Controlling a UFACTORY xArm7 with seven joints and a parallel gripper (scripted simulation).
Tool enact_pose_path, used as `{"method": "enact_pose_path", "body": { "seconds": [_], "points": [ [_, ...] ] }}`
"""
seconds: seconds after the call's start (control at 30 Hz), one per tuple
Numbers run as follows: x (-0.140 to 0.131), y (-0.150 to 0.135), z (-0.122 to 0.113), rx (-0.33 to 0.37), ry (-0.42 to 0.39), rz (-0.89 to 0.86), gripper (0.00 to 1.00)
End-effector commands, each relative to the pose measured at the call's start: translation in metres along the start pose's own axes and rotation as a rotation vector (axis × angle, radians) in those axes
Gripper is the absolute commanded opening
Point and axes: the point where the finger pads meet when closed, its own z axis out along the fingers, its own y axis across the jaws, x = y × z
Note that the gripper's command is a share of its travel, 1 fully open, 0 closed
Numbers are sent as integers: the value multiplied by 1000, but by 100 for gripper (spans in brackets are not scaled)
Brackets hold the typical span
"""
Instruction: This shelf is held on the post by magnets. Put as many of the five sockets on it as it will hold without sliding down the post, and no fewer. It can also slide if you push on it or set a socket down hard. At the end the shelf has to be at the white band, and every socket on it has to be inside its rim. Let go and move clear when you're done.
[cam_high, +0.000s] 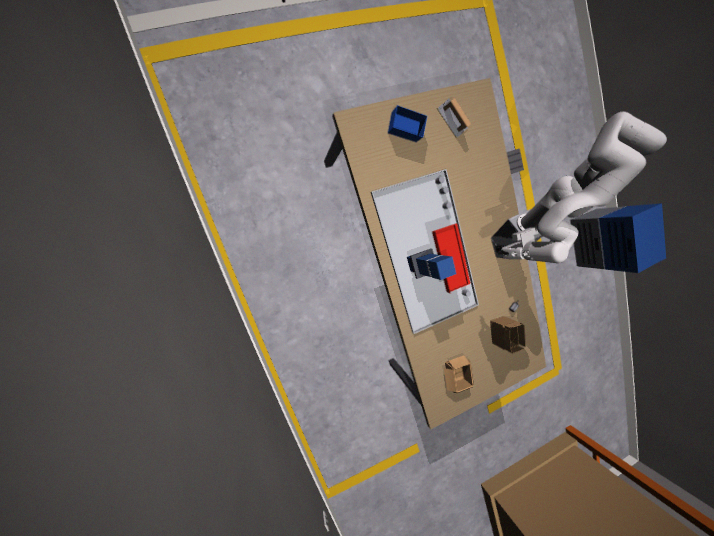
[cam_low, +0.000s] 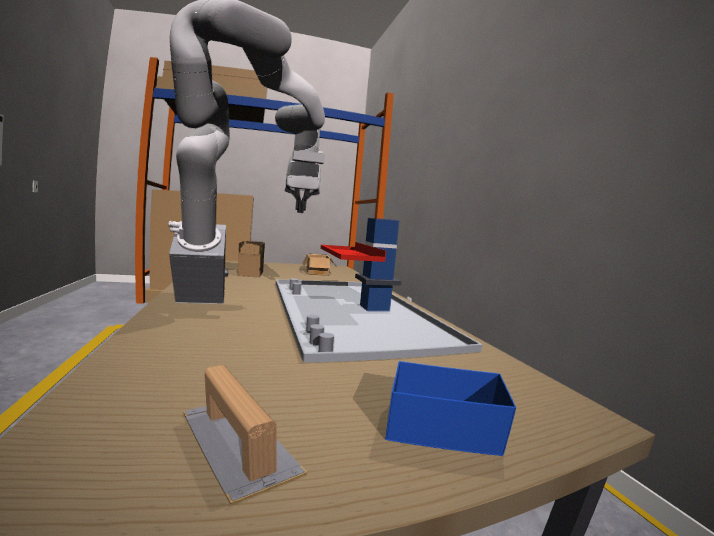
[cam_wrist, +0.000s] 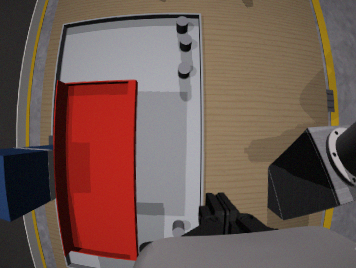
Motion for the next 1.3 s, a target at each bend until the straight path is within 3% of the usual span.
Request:
{"method": "enact_pose_path", "body": {
  "seconds": [0.0, 0.03, 0.07, 0.43, 0.5, 0.6, 0.67, 0.7, 0.8, 0.87, 0.93, 0.97, 1.0, 1.03, 1.07, 1.1, 1.13, 1.2, 1.27],
  "points": [
    [-1, -1, -1, 4, -2, 0, 0],
    [-1, -1, -1, 4, -2, 0, 0],
    [-1, -1, -1, 4, -2, 0, 100],
    [-1, -1, -2, 5, -1, 0, 100],
    [-7, 3, -12, 38, 5, 0, 100],
    [-32, 27, -60, 209, 29, 3, 100],
    [-32, 27, -60, 209, 29, 3, 100],
    [-43, 43, -80, 294, 34, 7, 100],
    [-43, 43, -80, 294, 34, 7, 100],
    [-60, 82, -115, 486, 29, 25, 100],
    [-60, 82, -115, 486, 29, 25, 100],
    [-66, 101, -128, 580, 17, 39, 100],
    [-66, 102, -128, 580, 17, 39, 100],
    [-70, 120, -138, 667, 0, 54, 100],
    [-70, 120, -138, 667, 0, 54, 100],
    [-71, 136, -145, 741, -19, 70, 100],
    [-71, 136, -145, 741, -19, 70, 100],
    [-72, 155, -153, 839, -52, 94, 100],
    [-72, 162, -155, 873, -65, 104, 100]
  ]
}}
